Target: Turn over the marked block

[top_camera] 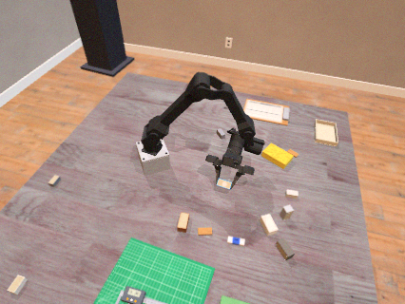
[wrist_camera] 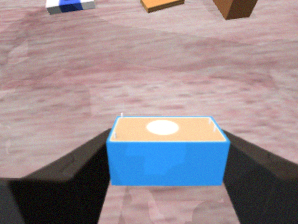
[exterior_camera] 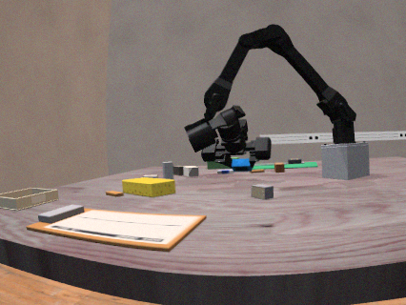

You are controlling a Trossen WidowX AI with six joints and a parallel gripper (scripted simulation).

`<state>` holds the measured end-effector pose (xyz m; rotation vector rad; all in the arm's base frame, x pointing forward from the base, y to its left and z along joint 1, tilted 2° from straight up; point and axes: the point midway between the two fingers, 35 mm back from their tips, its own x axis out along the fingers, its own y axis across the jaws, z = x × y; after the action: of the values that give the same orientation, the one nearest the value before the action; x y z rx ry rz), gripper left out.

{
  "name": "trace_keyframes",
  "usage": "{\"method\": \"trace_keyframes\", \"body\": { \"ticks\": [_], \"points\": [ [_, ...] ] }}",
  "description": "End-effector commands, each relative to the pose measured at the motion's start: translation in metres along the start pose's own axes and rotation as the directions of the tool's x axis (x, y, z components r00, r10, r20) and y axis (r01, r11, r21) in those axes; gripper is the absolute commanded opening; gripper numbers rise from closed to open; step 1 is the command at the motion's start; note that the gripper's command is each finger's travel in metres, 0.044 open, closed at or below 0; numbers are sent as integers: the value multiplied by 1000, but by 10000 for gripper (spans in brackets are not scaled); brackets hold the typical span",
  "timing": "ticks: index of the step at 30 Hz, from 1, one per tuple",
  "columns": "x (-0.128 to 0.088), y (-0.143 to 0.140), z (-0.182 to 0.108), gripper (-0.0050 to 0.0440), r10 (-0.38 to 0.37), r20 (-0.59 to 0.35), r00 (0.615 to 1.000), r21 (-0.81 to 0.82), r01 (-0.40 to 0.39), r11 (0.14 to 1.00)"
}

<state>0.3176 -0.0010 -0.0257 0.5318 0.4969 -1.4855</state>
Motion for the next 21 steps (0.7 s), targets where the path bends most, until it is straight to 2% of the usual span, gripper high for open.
{"method": "trace_keyframes", "body": {
  "ticks": [1, 8, 21],
  "points": [
    [-3, 7, 5, -50, 3, 88, 996, 26, -5, 1000],
    [-2, 7, 5, -50, 5, 160, 987, 24, -9, 1000],
    [-7, 11, 11, -50, 16, 155, 988, 43, -22, 999]
  ]
}}
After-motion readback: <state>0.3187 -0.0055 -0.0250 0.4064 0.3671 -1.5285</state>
